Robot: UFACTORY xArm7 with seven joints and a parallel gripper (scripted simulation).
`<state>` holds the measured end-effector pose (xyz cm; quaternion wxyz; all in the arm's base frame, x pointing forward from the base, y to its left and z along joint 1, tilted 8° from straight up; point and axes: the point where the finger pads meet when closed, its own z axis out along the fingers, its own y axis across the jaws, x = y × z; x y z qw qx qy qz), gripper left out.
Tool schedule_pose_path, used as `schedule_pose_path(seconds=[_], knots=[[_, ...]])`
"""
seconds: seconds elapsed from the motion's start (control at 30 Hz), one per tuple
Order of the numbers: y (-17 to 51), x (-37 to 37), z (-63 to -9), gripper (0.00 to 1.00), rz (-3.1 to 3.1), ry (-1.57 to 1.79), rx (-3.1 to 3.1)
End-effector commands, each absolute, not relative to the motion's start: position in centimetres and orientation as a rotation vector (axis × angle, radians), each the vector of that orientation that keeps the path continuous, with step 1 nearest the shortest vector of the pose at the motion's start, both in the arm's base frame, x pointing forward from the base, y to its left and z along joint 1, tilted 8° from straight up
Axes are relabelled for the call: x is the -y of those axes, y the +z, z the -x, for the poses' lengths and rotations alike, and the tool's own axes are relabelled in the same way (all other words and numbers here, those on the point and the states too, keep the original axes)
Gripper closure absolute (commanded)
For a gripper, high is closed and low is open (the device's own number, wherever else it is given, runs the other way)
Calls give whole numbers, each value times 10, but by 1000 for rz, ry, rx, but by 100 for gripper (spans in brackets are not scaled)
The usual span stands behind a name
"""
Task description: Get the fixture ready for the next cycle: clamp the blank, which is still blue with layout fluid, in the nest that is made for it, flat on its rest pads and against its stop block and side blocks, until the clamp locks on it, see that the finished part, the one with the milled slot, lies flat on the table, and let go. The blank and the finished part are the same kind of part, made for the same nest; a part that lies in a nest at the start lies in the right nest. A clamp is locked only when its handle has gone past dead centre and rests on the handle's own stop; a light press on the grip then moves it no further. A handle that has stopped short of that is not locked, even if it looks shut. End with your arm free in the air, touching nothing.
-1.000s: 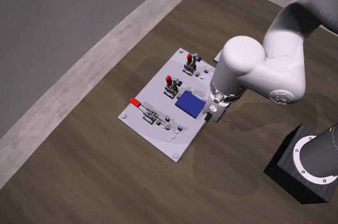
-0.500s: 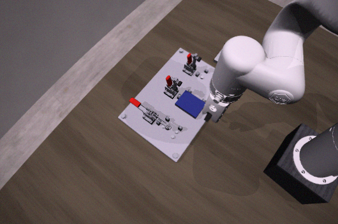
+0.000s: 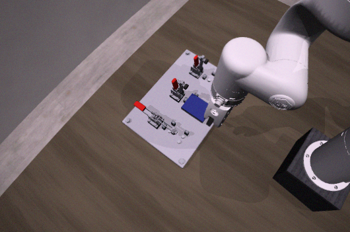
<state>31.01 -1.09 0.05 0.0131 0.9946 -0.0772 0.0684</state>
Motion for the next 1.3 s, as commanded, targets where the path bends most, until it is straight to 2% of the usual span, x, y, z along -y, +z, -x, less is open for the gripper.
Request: schedule_pose_path(seconds=[0.0,0.5,1.27], knots=[[1,10,-313,100,-3099,217,240],[8,-27,-374,100,-3099,217,240],[-20,-29,-384,100,-3099,217,240]])
